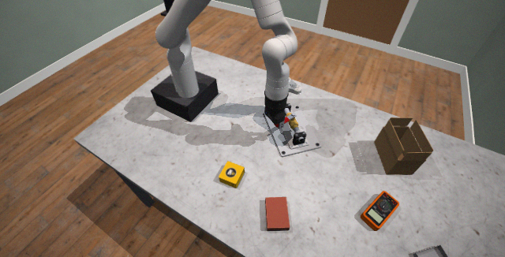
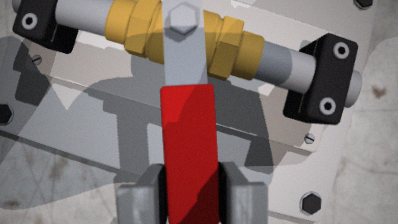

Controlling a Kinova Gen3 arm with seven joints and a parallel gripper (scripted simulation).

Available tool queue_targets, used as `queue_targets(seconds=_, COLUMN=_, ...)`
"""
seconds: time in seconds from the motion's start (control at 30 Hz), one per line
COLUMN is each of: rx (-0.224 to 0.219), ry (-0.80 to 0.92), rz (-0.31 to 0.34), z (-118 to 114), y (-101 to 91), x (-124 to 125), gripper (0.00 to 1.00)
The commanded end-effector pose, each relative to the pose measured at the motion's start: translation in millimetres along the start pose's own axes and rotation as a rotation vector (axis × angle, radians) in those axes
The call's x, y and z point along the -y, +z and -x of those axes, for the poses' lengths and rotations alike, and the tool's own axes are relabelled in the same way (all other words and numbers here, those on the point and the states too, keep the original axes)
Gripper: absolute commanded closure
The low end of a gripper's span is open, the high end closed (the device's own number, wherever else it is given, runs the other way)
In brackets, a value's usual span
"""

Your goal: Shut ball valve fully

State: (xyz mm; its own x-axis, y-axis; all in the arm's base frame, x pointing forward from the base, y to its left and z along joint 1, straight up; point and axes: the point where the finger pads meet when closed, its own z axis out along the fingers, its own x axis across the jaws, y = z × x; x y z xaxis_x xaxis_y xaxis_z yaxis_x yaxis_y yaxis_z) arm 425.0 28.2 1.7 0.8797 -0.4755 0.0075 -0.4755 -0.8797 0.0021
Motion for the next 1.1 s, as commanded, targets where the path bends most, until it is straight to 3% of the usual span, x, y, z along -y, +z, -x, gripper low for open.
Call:
queue_targets(seconds=0.0, rx=0.018, ry=0.046, rz=-0.002, z=12, y=1.6, x=2, gripper=1.0)
queue_targets(seconds=1.07, rx=0.018, ry=0.228, rz=0.0, z=25, y=1.4, x=4, gripper=1.0)
